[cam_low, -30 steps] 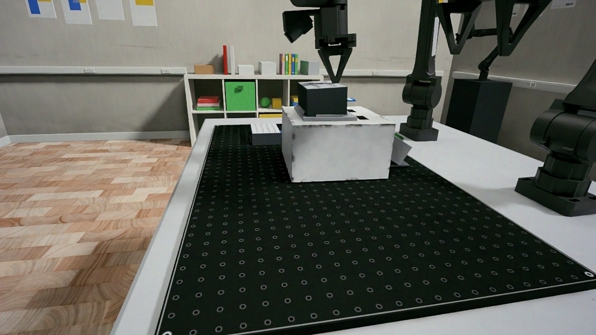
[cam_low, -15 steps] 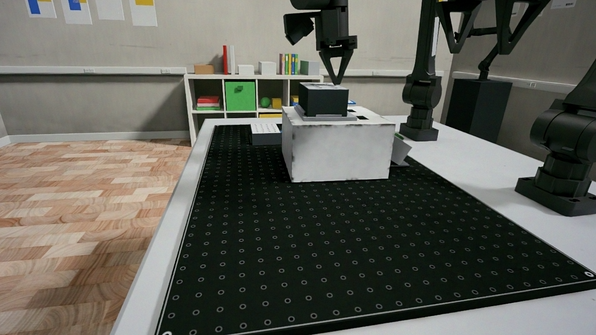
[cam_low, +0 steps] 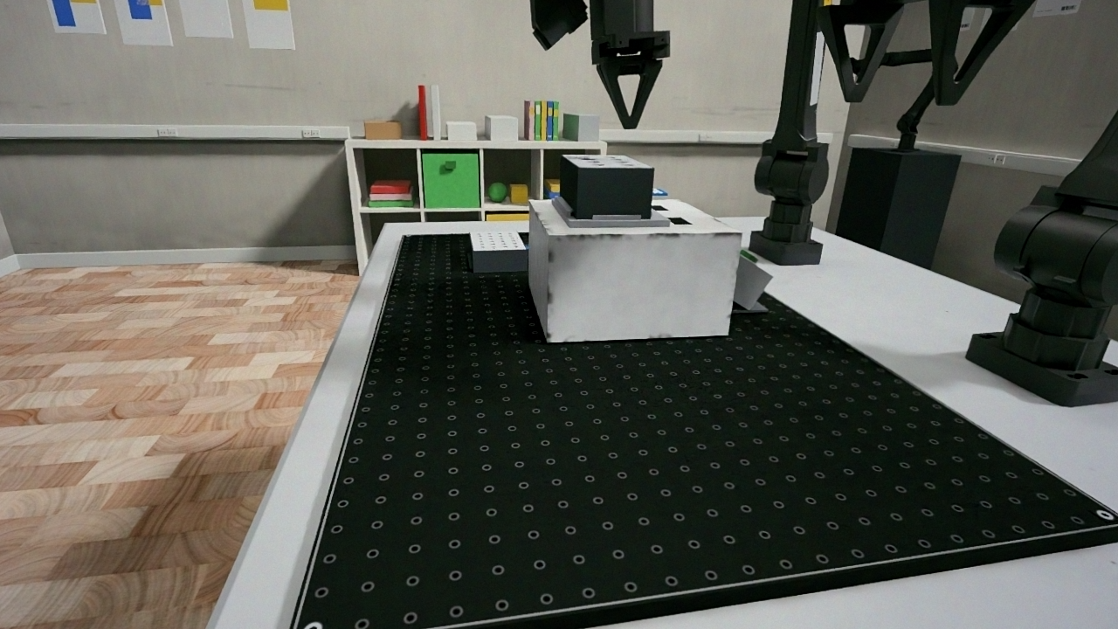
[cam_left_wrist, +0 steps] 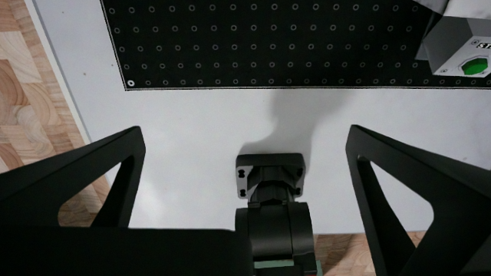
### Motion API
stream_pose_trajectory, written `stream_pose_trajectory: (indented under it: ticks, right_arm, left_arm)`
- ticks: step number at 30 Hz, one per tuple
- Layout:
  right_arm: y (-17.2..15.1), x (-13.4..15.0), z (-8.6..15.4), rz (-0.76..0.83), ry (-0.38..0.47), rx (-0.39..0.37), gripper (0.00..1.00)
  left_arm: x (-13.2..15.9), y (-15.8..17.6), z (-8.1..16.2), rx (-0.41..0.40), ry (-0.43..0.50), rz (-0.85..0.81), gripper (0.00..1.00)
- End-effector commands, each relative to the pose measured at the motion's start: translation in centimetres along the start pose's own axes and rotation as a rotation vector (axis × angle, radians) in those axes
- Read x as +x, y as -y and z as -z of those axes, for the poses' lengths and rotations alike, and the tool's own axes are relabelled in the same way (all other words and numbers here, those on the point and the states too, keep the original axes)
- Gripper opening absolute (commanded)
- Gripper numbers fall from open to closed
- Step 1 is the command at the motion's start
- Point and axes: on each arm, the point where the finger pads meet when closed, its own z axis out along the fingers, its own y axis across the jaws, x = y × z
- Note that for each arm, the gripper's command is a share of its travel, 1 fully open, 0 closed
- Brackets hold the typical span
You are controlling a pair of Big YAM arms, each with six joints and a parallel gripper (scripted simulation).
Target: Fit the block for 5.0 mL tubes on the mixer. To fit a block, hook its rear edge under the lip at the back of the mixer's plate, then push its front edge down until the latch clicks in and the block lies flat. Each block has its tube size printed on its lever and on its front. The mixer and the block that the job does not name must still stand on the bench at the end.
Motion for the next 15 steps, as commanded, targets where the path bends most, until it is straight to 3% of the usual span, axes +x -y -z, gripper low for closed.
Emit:
stream_pose_trajectory:
  ticks: [1,8,13,14,15]
  right_arm:
    - [-1.1,-0.7,1.9,0.022,0.022,-0.015,0.0]
    - [-1.4,-0.6,3.1,0.022,0.024,-0.015,0.0]
    - [-1.4,-0.8,2.5,0.021,0.024,-0.015,0.0]
    - [-1.4,-0.6,2.5,0.017,0.023,-0.014,1.0]
    - [-1.5,-0.4,2.6,0.014,0.02,-0.012,1.0]
  left_arm:
    - [-0.4,-0.1,1.1,-0.001,0.018,-0.011,1.0]
    - [-0.7,-0.1,1.7,-0.003,0.034,-0.011,1.0]
    - [-0.8,-0.1,1.9,-0.003,0.036,-0.011,1.0]
    - [-0.8,-0.1,1.9,-0.003,0.037,-0.011,1.0]
    - [-0.8,-0.1,1.9,-0.003,0.038,-0.011,1.0]
